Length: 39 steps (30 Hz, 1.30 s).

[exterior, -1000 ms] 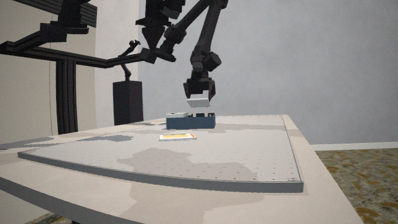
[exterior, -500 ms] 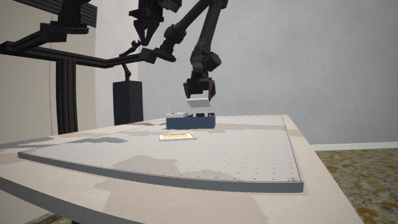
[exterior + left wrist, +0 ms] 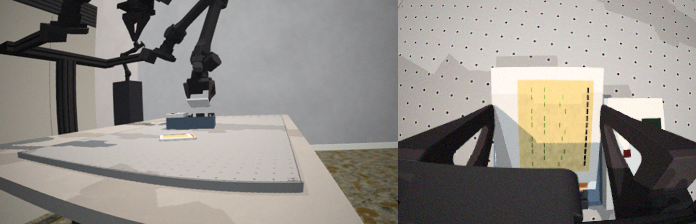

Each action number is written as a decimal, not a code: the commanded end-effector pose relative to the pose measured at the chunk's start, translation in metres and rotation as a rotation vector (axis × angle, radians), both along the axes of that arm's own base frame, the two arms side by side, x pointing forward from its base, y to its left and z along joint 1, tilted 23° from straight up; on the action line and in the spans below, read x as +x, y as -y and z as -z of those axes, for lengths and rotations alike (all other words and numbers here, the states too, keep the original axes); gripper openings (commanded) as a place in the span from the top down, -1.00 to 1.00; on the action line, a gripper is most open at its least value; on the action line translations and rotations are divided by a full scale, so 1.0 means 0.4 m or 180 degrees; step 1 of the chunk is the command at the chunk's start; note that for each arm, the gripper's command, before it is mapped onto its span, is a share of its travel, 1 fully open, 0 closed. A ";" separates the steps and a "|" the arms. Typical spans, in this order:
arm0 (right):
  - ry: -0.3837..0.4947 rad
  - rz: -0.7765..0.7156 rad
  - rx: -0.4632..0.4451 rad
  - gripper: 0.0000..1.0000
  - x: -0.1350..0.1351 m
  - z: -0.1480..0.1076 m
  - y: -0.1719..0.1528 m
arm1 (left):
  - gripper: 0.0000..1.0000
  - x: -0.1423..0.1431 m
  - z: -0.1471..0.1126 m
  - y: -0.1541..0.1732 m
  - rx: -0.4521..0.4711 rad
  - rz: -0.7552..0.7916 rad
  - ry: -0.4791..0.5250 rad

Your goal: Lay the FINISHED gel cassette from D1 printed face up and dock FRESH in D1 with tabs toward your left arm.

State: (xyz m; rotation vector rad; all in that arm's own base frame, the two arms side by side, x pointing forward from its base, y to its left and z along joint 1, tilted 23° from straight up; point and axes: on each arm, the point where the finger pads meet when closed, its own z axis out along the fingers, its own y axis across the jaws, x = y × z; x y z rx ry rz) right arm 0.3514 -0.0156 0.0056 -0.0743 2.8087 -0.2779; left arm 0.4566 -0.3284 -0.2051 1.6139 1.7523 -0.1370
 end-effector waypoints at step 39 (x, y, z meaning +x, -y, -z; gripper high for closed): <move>0.0093 -0.0096 -0.0035 -1.00 0.040 -0.057 0.108 | 1.00 -0.004 -0.048 -0.009 0.0671 -0.0356 -0.0165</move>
